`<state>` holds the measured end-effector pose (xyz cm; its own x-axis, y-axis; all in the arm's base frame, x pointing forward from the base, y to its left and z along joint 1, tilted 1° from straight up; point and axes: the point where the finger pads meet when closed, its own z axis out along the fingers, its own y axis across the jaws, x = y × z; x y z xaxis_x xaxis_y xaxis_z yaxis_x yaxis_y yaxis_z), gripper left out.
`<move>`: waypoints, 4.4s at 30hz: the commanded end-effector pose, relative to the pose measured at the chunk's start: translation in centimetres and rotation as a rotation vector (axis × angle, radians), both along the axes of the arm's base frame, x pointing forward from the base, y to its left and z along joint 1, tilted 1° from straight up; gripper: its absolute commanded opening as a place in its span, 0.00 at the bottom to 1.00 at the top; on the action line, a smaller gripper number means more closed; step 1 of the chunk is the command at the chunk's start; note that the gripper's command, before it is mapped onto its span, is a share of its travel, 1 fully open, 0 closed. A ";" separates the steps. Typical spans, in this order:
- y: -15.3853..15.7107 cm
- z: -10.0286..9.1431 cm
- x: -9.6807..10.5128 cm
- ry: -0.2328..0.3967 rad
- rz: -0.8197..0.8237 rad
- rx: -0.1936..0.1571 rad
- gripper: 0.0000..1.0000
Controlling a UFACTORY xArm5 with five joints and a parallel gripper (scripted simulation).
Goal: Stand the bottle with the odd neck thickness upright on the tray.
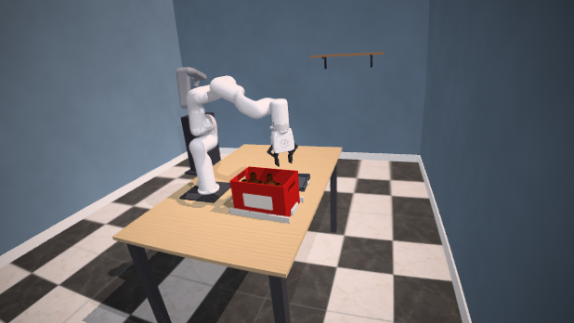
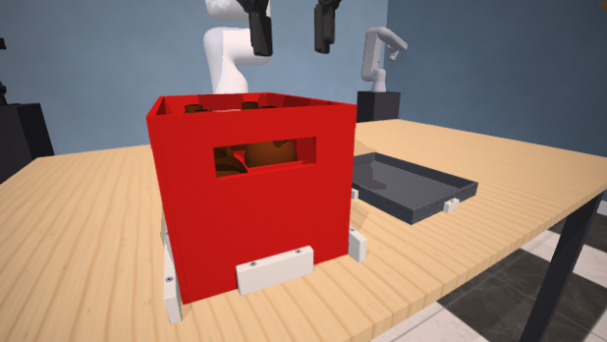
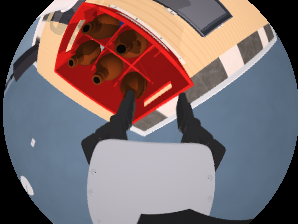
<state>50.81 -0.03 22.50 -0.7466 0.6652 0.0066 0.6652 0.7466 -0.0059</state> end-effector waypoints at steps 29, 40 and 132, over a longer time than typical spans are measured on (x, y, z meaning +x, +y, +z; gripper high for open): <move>0.0 -2.7 0.1 -0.004 0.000 0.000 0.65; -0.1 -3.6 0.1 -0.004 0.000 0.000 0.65; -0.1 -4.0 0.1 -0.004 0.000 0.000 0.65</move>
